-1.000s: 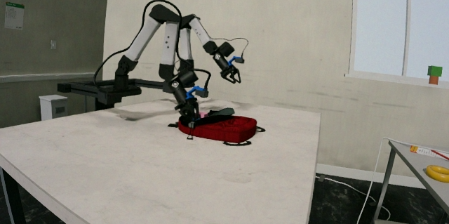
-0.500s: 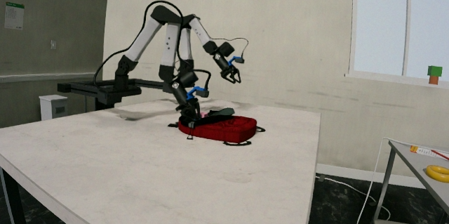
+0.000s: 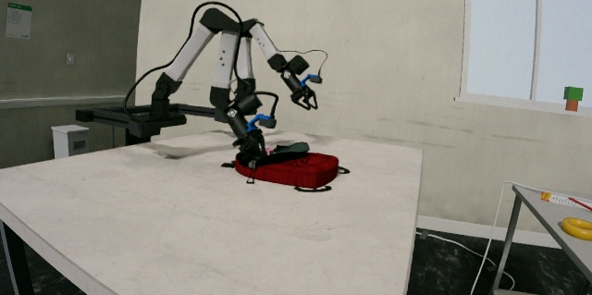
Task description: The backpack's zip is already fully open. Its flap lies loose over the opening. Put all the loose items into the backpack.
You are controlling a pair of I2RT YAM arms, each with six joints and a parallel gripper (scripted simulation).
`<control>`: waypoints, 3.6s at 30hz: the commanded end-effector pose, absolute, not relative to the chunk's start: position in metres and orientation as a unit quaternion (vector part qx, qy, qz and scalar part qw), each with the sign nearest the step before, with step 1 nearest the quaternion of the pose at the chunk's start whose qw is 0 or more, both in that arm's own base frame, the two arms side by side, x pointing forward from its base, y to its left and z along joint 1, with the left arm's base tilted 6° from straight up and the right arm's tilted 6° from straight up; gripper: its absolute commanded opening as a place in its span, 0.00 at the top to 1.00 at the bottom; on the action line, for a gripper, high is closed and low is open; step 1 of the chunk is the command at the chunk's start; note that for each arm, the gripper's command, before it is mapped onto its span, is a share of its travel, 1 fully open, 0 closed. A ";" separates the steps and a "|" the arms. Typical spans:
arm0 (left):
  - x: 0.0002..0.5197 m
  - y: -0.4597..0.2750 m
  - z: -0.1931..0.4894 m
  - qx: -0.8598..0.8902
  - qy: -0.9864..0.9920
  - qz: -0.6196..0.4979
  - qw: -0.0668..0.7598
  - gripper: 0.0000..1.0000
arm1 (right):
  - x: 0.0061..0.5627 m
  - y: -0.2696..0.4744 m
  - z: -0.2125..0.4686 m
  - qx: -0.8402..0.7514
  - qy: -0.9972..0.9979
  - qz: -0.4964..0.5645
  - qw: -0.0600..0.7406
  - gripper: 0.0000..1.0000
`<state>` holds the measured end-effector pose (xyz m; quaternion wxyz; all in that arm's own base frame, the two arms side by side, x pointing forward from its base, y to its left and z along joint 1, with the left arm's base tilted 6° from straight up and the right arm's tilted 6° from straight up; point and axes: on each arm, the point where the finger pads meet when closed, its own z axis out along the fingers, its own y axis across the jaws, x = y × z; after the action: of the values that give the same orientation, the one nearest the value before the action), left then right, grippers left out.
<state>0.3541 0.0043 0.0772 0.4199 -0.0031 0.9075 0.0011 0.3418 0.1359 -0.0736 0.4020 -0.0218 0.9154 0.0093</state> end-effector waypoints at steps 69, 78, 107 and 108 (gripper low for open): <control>0.357 0.002 0.083 0.000 0.904 0.000 0.428 0.10 | 0.324 0.127 -0.088 -0.028 0.924 0.003 0.381 0.85; 0.357 0.002 0.083 0.000 0.904 0.000 0.428 0.10 | 0.324 0.127 -0.088 -0.028 0.924 0.003 0.381 0.85; 0.357 0.002 0.083 0.000 0.904 0.000 0.428 0.10 | 0.341 0.136 -0.069 -0.020 0.911 0.017 0.412 0.75; 0.357 0.002 0.083 0.000 0.904 0.000 0.428 0.10 | 0.341 0.136 -0.069 -0.020 0.911 0.017 0.412 0.75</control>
<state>0.3541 0.0043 0.0772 0.4199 -0.0031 0.9075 0.0011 0.3374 0.1335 -0.0739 0.4045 -0.0214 0.9142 0.0123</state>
